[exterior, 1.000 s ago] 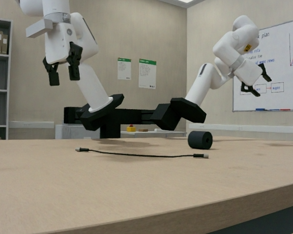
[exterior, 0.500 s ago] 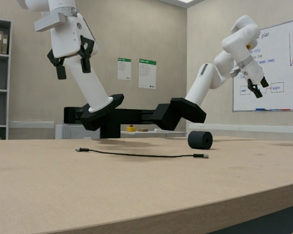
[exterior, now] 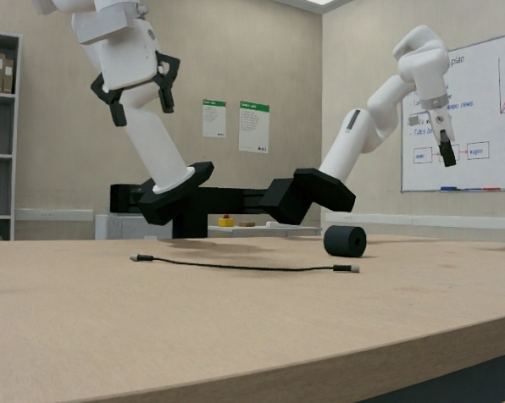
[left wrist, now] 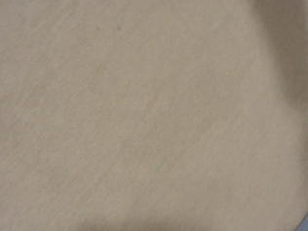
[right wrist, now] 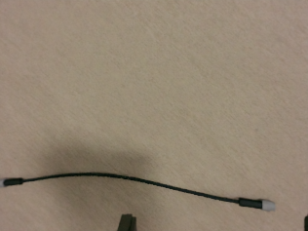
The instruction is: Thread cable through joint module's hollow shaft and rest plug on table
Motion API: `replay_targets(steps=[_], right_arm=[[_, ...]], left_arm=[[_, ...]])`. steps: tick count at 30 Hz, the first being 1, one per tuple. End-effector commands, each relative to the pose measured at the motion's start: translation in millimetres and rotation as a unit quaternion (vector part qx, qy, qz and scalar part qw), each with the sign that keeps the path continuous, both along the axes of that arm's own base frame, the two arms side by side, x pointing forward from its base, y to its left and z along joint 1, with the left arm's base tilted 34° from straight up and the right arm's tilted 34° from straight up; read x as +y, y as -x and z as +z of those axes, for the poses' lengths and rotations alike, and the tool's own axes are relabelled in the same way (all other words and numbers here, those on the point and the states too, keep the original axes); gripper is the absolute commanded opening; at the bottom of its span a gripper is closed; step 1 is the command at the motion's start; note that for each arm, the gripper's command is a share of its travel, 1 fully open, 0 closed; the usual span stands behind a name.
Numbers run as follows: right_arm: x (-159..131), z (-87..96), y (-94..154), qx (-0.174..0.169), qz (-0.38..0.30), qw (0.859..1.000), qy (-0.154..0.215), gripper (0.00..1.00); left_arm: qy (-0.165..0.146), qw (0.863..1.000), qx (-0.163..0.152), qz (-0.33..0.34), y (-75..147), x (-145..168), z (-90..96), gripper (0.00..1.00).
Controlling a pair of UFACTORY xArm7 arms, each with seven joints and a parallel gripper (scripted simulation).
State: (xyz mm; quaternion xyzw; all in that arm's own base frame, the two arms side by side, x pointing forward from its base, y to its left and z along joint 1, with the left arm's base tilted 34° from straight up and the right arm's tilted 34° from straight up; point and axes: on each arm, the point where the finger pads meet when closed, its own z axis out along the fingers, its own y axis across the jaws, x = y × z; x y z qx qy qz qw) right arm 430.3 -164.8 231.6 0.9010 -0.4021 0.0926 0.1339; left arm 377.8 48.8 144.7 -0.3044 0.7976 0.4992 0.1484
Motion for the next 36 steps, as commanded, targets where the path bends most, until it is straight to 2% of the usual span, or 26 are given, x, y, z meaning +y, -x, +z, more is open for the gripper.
replay_targets(steps=[1, 5, 6, 7, 9, 14, 19, 24, 26, 36], right_arm=[[14.1, 3.1, -0.5, 0.009, 0.033, 0.999, -0.01, 1.0], [26.9, 4.0, 0.7, 0.02, 0.065, 0.997, -0.021, 1.0], [26.9, 4.0, 0.7, 0.02, 0.065, 0.997, -0.021, 1.0], [30.1, 4.3, 1.1, 0.023, 0.072, 0.997, -0.023, 1.0], [30.1, 4.3, 1.1, 0.023, 0.072, 0.997, -0.023, 1.0], [45.9, 5.5, 3.0, 0.034, 0.111, 0.993, -0.036, 1.0], [61.2, 6.7, 5.2, 0.045, 0.148, 0.987, -0.049, 1.0], [76.0, 8.0, 7.7, 0.054, 0.185, 0.979, -0.061, 1.0], [76.0, 8.0, 7.7, 0.054, 0.185, 0.979, -0.061, 1.0], [103.0, 10.6, 13.2, 0.069, 0.251, 0.962, -0.083, 1.0]], left_arm=[[0.038, 0.993, -0.08, 0.073, 6.8, 0.3, 3.7, 1.0], [0.064, 0.977, -0.145, 0.145, 11.7, -1.0, 6.6, 1.0], [0.064, 0.977, -0.145, 0.145, 11.7, -1.0, 6.6, 1.0], [0.07, 0.971, -0.161, 0.163, 12.7, -1.5, 7.4, 1.0], [0.07, 0.971, -0.161, 0.163, 12.7, -1.5, 7.4, 1.0], [0.097, 0.934, -0.234, 0.252, 16.2, -5.3, 11.8, 1.0], [0.118, 0.885, -0.3, 0.337, 17.3, -10.4, 17.4, 1.0], [0.134, 0.826, -0.355, 0.417, 16.2, -16.2, 24.2, 1.0], [0.134, 0.826, -0.355, 0.417, 16.2, -16.2, 24.2, 1.0], [0.153, 0.693, -0.436, 0.553, 9.5, -27.8, 41.1, 1.0]])
